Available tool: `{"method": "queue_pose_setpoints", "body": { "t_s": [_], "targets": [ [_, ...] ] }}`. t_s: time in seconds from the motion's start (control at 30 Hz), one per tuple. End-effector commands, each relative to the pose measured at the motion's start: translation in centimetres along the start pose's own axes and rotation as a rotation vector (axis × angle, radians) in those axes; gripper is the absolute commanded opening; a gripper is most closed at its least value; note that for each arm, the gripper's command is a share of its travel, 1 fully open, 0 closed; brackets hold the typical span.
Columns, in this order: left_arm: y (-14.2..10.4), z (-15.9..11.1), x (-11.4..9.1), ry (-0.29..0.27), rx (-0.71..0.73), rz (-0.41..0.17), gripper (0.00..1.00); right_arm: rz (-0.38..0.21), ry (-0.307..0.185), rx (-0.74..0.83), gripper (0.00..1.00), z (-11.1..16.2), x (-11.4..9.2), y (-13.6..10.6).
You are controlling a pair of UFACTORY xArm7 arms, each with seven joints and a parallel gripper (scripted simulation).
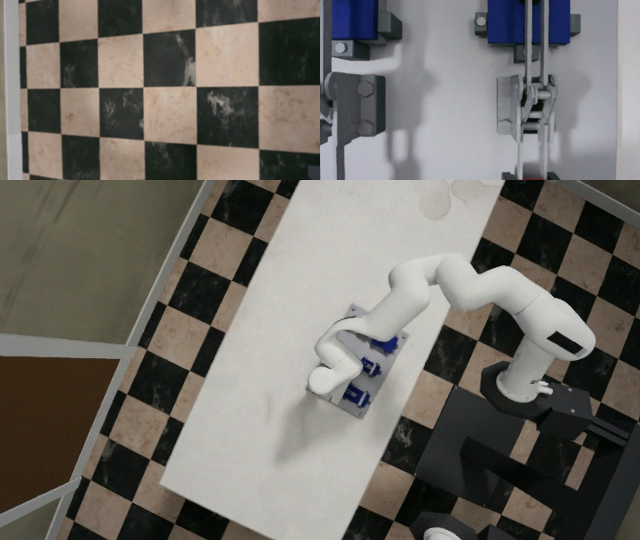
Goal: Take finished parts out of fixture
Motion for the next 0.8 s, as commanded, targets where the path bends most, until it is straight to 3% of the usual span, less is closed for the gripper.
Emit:
{"method": "queue_pose_setpoints", "body": {
  "t_s": [0.0, 0.77],
  "targets": [
    [0.07, -0.04, -0.16, -0.001, -0.002, 0.004, 1.0, -0.004, -0.005, 0.0, 0.0, 0.18, -0.33, -0.12],
    [0.07, -0.04, -0.16, -0.001, -0.002, 0.004, 1.0, -0.004, -0.005, 0.0, 0.0, 0.18, -0.52, -0.05]
  ]
}}
Point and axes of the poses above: on each arm, the point where the finger pads meet when closed, its own x axis out along the fingers, its own z axis across the jaws, y = z × x, the point moved 4 cm from there along -x, back along the fingers, and after that the axes turned 2 degrees about x, right-handed, at the moved point
